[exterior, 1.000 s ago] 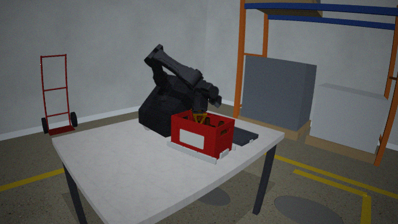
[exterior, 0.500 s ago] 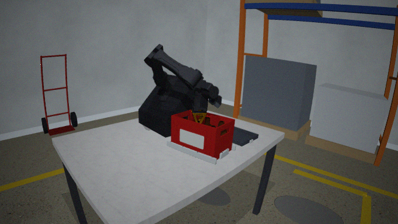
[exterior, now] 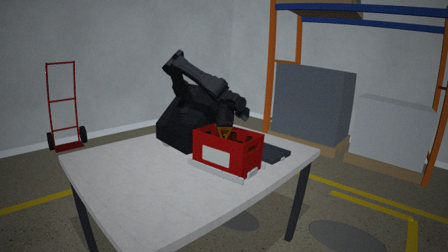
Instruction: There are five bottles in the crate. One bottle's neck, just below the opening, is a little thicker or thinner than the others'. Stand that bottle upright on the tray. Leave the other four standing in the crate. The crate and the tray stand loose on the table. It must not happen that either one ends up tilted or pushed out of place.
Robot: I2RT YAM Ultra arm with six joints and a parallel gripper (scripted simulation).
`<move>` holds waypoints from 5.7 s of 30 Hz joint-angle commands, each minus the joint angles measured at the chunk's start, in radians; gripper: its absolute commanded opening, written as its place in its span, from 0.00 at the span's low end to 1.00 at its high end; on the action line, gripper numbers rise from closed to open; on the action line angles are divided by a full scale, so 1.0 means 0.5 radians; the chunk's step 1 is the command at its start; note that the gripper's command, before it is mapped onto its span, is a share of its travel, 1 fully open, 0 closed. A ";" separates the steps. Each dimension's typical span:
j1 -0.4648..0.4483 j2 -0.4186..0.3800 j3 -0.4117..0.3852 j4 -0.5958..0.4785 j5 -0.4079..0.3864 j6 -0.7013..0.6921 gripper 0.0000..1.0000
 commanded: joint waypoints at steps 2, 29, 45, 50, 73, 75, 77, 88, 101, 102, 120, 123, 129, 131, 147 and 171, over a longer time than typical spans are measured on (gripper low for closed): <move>0.031 0.007 -0.021 0.012 -0.020 -0.005 0.00; 0.031 0.007 -0.021 0.012 -0.020 -0.005 0.00; 0.031 0.007 -0.021 0.012 -0.020 -0.005 0.00; 0.031 0.007 -0.021 0.012 -0.020 -0.005 0.00; 0.031 0.007 -0.021 0.012 -0.020 -0.005 0.61; 0.031 0.007 -0.021 0.012 -0.020 -0.005 0.61; 0.031 0.007 -0.021 0.012 -0.020 -0.005 0.61; 0.032 0.006 -0.019 0.009 -0.020 -0.004 0.61; 0.095 -0.082 0.088 -0.155 -0.017 0.089 0.61; 0.104 -0.086 0.097 -0.177 -0.016 0.102 0.61; 0.267 -0.125 0.295 -0.582 -0.018 0.329 0.61; 0.284 -0.111 0.326 -0.633 -0.019 0.357 0.61; 0.312 -0.117 0.372 -0.710 -0.021 0.399 0.61; 0.316 -0.117 0.380 -0.722 -0.022 0.406 0.61; 0.319 -0.115 0.381 -0.733 -0.022 0.400 0.00; 0.319 -0.115 0.381 -0.732 -0.022 0.400 0.00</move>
